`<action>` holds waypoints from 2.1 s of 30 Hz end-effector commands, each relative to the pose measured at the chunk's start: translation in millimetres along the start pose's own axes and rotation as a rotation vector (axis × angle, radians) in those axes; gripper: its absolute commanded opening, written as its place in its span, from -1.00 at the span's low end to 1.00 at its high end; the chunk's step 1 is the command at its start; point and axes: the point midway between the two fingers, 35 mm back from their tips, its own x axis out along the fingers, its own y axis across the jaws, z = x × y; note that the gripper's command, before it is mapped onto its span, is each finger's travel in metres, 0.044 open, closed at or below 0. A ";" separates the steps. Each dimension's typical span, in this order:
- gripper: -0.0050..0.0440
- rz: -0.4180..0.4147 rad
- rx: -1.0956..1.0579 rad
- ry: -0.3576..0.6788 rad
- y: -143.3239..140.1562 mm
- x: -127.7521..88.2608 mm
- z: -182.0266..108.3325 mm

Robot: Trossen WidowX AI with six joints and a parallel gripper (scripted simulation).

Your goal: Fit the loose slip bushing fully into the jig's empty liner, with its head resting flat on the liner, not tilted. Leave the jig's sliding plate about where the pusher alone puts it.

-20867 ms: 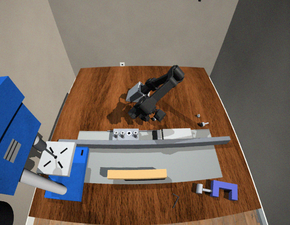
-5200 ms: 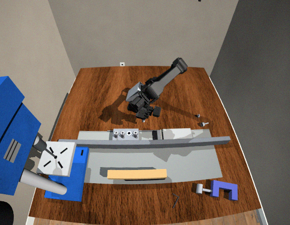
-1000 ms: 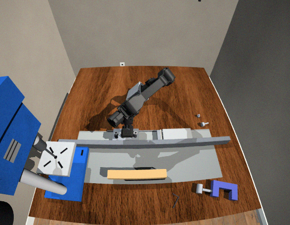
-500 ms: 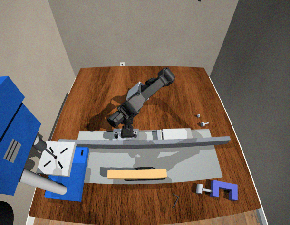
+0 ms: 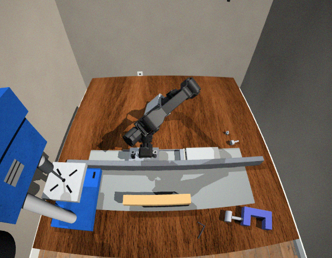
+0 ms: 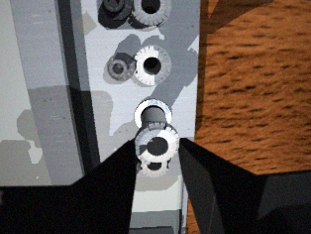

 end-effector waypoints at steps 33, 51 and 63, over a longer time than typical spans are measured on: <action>-1.00 0.013 -0.010 -0.010 3.6 -5.5 -2.0; -1.00 0.013 -0.010 -0.010 3.5 -5.3 -1.3; -1.00 0.013 -0.010 -0.010 3.4 -5.2 -1.0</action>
